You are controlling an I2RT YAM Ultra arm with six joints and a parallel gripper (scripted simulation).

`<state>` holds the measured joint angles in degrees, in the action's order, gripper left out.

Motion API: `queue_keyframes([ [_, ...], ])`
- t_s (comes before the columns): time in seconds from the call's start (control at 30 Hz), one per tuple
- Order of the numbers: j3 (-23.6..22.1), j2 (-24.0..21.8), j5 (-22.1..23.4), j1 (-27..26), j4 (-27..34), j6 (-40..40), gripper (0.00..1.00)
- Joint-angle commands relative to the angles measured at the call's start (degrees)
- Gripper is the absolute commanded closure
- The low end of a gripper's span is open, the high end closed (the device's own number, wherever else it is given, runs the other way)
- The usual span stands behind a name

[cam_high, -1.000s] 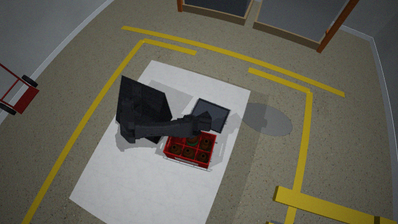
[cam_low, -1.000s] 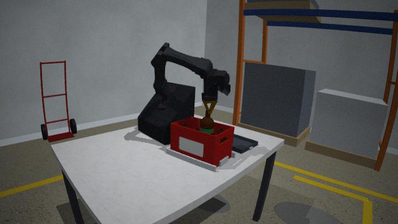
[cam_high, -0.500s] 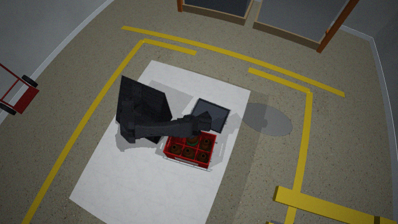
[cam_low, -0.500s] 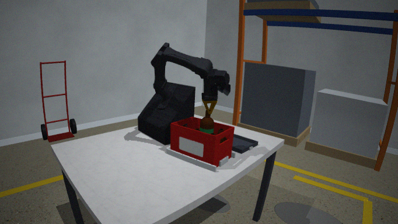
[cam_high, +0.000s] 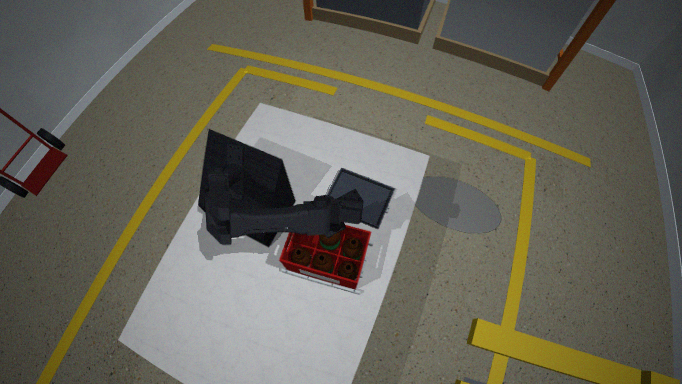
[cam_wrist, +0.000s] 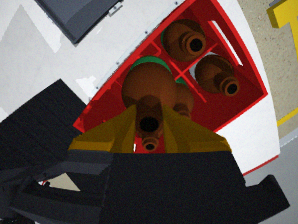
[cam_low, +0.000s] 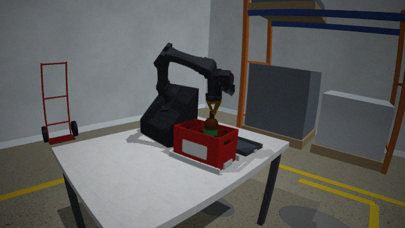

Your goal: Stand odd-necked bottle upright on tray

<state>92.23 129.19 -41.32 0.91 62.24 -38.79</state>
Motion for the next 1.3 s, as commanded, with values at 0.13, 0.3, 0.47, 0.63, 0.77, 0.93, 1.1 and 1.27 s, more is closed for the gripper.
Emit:
queue_keyframes([
  [0.13,2.68,-1.98,0.89,2.65,2.36,1.2,1.0],
  [0.3,3.73,-1.92,0.99,3.26,3.85,1.98,1.0],
  [0.47,4.87,-1.81,1.09,3.89,5.4,2.79,1.0],
  [0.63,5.59,-1.58,1.14,4.24,6.34,3.26,1.0],
  [0.77,6.4,-0.89,1.21,4.66,7.4,3.8,1.0],
  [0.93,7.24,-0.12,1.27,5.07,8.46,4.34,1.0],
  [1.1,7.61,0.24,1.29,5.24,8.91,4.57,1.0],
  [1.27,7.96,0.35,1.33,5.4,9.37,4.8,1.0],
])
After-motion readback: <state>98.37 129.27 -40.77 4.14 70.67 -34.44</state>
